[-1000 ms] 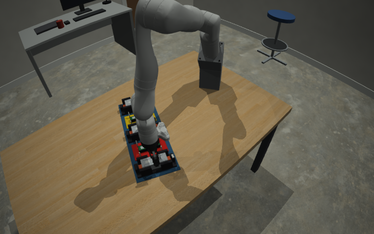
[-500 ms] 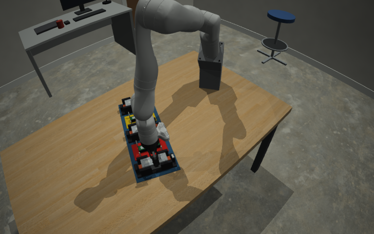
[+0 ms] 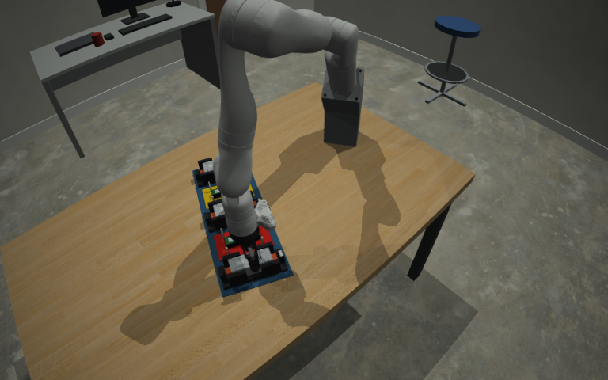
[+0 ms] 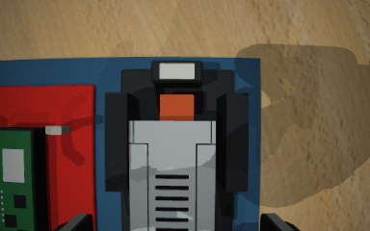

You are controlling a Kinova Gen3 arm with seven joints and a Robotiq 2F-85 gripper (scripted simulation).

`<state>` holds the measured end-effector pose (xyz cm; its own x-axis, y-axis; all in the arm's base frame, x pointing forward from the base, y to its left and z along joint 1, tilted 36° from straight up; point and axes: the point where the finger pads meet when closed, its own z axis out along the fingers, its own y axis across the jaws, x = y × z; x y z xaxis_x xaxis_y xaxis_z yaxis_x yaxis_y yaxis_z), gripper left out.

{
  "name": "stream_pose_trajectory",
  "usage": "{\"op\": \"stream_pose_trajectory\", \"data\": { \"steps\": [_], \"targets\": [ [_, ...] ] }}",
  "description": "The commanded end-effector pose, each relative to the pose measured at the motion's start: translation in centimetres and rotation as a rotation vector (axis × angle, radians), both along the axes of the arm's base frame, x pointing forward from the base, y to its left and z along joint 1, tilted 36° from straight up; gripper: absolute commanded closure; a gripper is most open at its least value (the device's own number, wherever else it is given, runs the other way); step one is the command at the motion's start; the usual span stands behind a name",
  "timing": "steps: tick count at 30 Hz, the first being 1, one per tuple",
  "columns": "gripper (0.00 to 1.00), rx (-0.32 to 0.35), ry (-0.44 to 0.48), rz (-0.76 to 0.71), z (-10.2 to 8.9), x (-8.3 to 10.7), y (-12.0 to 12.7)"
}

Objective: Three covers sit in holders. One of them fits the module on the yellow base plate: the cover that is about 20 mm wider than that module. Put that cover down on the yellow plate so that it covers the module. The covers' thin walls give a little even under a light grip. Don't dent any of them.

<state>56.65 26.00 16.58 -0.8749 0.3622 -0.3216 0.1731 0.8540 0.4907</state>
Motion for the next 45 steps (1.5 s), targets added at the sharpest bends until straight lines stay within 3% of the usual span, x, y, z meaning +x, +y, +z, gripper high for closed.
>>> {"op": "stream_pose_trajectory", "data": {
  "steps": [1,45],
  "targets": [
    [0.00,0.002,-0.006,-0.005,-0.19,0.48,0.05],
    [0.00,0.002,-0.004,-0.003,-0.42,0.56,0.21]
  ]
}}
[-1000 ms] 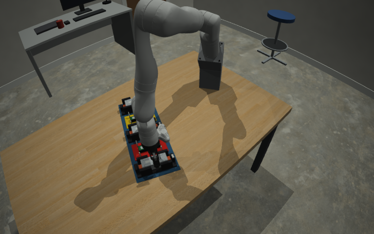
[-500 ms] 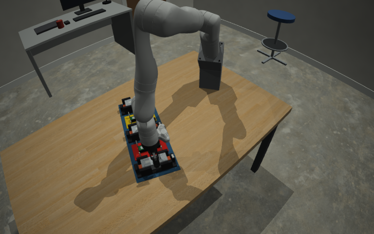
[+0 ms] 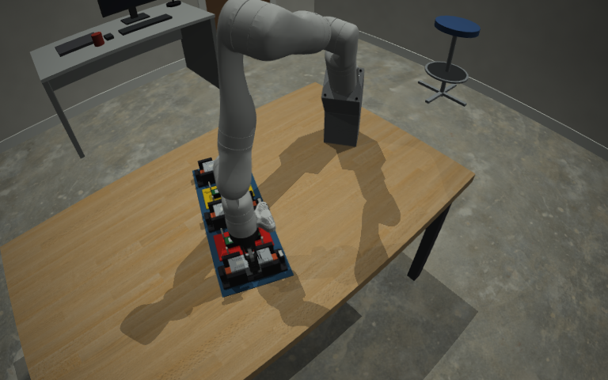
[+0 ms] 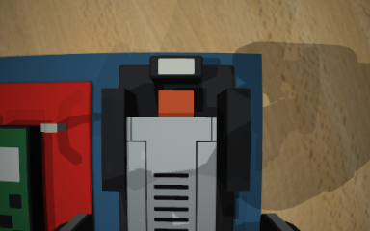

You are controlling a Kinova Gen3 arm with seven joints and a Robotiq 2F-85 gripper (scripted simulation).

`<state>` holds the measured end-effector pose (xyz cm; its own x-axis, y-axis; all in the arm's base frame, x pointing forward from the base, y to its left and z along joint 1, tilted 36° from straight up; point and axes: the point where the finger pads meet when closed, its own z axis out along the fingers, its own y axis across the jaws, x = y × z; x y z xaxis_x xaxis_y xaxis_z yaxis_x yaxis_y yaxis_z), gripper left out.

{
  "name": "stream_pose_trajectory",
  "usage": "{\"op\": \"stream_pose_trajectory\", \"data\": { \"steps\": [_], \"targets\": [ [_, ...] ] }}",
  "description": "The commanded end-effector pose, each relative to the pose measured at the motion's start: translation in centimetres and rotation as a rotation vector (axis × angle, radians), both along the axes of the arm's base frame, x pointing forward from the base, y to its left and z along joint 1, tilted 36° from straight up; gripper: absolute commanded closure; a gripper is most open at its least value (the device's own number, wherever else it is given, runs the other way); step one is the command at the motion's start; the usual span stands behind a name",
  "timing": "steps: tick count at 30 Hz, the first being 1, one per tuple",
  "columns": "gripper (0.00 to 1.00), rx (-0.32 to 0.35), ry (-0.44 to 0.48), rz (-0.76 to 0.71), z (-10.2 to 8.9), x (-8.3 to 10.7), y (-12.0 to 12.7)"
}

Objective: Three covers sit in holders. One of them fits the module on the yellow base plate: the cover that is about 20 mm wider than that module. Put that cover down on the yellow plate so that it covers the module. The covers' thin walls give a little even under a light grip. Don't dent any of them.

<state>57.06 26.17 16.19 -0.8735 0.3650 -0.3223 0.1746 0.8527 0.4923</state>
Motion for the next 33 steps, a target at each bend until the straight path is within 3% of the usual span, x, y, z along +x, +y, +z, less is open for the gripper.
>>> {"op": "stream_pose_trajectory", "data": {
  "steps": [1,33],
  "targets": [
    [0.00,0.001,-0.003,-0.001,-0.11,0.20,0.08],
    [0.00,0.001,0.001,-0.002,-0.84,0.37,0.32]
  ]
}}
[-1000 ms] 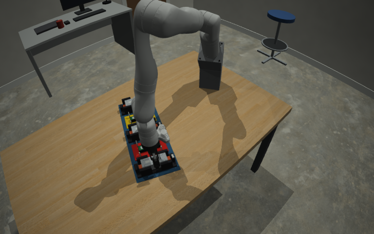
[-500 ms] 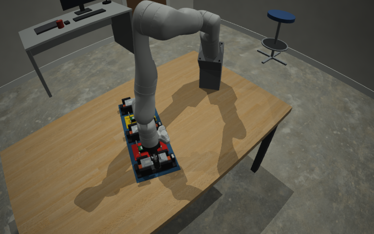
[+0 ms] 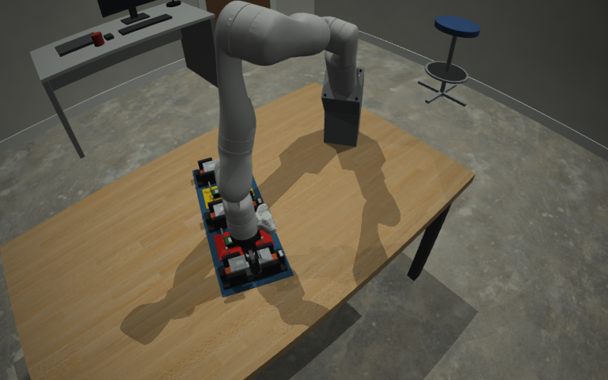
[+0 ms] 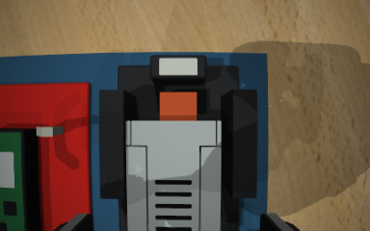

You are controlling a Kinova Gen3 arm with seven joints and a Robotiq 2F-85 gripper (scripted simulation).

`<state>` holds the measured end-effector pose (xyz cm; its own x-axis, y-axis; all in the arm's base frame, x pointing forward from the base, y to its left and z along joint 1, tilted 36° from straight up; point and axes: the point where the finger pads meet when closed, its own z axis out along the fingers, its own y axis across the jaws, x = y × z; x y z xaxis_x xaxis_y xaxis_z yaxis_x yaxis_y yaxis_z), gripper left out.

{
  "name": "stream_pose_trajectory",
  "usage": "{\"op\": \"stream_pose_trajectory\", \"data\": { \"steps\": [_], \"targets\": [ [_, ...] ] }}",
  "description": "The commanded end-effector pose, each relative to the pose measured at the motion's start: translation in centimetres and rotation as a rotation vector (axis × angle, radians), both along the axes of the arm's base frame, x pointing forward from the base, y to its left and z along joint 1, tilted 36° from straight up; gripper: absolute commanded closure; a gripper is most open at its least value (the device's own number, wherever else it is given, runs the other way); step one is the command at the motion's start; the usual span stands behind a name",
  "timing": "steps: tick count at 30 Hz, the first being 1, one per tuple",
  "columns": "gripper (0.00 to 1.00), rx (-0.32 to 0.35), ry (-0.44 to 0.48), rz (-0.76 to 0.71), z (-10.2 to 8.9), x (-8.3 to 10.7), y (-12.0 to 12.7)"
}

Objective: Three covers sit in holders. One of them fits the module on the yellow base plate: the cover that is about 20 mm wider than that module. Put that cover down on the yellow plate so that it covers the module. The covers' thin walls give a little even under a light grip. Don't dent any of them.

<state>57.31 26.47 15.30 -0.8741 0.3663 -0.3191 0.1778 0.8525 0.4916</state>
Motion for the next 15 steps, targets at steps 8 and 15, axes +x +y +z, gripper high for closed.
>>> {"op": "stream_pose_trajectory", "data": {
  "steps": [8,15],
  "targets": [
    [0.00,0.001,-0.008,-0.001,-0.54,0.71,0.32],
    [0.00,0.001,-0.009,-0.001,-0.61,0.78,0.36]
  ]
}}
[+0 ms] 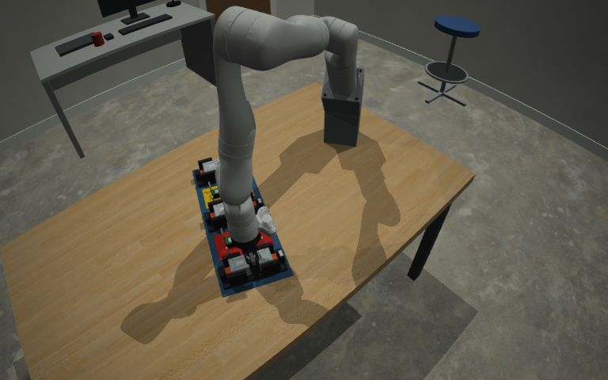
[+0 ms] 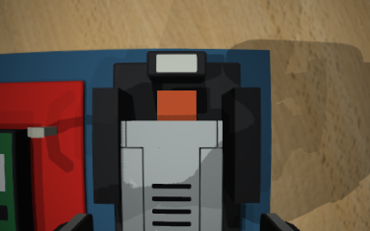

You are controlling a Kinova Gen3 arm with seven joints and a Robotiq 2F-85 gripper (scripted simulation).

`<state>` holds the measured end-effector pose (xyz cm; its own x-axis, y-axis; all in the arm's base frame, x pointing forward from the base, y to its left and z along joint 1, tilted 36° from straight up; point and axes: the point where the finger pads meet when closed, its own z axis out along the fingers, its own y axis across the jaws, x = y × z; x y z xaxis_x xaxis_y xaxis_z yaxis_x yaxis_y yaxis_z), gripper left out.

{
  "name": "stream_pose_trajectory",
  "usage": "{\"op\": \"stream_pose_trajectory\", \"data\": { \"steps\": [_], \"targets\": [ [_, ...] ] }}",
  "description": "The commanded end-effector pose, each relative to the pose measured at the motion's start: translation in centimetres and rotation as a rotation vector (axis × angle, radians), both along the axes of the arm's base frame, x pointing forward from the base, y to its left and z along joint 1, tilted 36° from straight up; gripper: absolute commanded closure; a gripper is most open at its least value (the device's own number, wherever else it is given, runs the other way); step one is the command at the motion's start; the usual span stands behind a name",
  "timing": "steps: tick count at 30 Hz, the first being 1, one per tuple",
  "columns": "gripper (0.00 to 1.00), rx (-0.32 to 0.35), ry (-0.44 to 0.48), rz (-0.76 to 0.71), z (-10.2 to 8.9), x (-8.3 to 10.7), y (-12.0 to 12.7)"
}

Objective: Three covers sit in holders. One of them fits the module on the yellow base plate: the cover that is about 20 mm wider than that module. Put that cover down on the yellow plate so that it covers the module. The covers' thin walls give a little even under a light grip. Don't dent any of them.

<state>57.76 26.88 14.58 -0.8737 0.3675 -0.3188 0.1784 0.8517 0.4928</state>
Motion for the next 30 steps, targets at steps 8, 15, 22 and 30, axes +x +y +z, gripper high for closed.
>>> {"op": "stream_pose_trajectory", "data": {
  "steps": [8,15,22,30],
  "targets": [
    [0.00,0.000,-0.006,0.000,-0.45,0.57,0.22],
    [0.00,-0.001,-0.009,0.000,-0.68,0.80,0.32],
    [0.00,0.001,-0.004,-0.001,-0.69,0.68,0.33],
    [0.00,-0.001,-0.009,0.000,-0.67,0.94,0.31]
  ]
}}
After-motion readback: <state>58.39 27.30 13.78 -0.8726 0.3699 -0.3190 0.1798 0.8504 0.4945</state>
